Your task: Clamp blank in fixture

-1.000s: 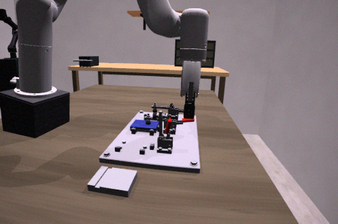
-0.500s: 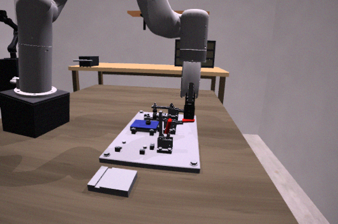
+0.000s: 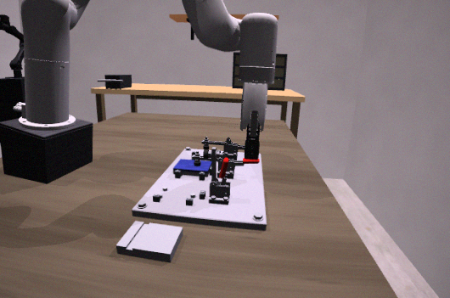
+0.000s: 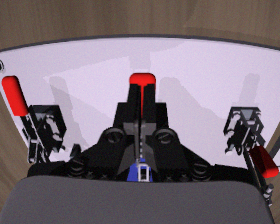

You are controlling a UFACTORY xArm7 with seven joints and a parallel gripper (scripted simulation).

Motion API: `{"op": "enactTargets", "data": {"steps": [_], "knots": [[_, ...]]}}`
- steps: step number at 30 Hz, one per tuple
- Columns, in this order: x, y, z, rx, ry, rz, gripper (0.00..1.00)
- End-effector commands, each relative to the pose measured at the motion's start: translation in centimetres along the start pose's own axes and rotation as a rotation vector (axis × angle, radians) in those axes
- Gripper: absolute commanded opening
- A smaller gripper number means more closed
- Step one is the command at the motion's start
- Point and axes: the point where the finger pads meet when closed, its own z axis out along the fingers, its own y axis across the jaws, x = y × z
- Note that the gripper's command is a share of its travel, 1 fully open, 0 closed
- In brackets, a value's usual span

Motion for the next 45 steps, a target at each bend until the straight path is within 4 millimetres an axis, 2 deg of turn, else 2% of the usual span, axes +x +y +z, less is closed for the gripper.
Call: {"op": "enactTargets", "data": {"steps": [1, 45], "knots": [[0.13, -0.01, -0.07, 0.001, 0.003, 0.000, 0.00], [0.13, -0.01, 0.33, 0.001, 0.003, 0.000, 0.00]]}}
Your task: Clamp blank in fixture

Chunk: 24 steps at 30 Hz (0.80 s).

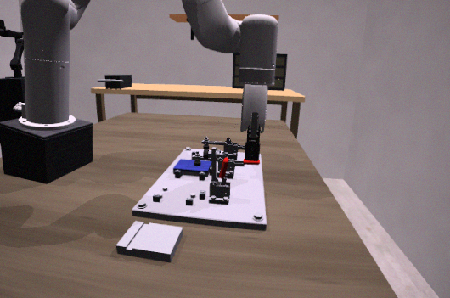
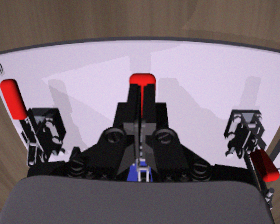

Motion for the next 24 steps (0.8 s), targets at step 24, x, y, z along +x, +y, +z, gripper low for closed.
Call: {"op": "enactTargets", "data": {"steps": [24], "knots": [[0.00, -0.01, 0.03, 0.000, 0.000, 0.000, 0.00]]}}
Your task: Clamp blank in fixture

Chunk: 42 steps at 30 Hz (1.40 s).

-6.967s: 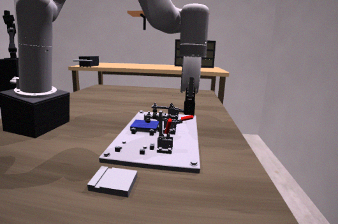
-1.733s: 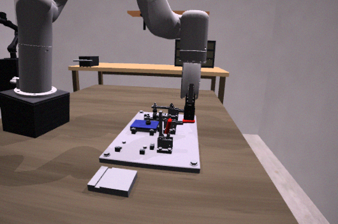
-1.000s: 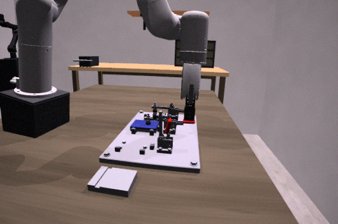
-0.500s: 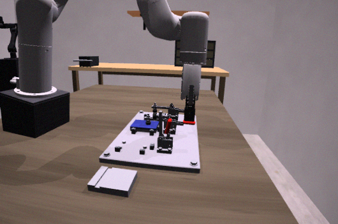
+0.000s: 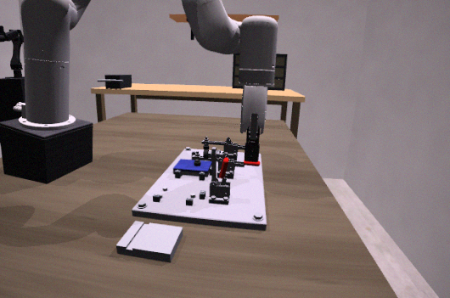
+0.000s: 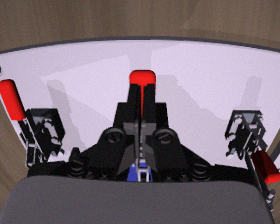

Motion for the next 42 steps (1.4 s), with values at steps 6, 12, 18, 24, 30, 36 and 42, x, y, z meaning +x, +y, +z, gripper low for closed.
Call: {"op": "enactTargets", "data": {"steps": [6, 12, 18, 24, 30, 36, 42], "knots": [[0.1, 0.0, -0.8, 0.000, 0.002, 0.000, 0.00], [0.1, 0.0, -2.7, 0.000, 0.002, 0.000, 0.00], [0.1, 0.0, -4.8, 0.000, 0.002, 0.000, 0.00], [0.1, 0.0, -6.0, 0.000, 0.002, 0.000, 0.00], [0.1, 0.0, -6.9, 0.000, 0.002, 0.000, 0.00], [0.1, 0.0, -7.0, 0.000, 0.002, 0.000, 1.00], [0.1, 0.0, -7.0, 0.000, 0.002, 0.000, 1.00]]}}
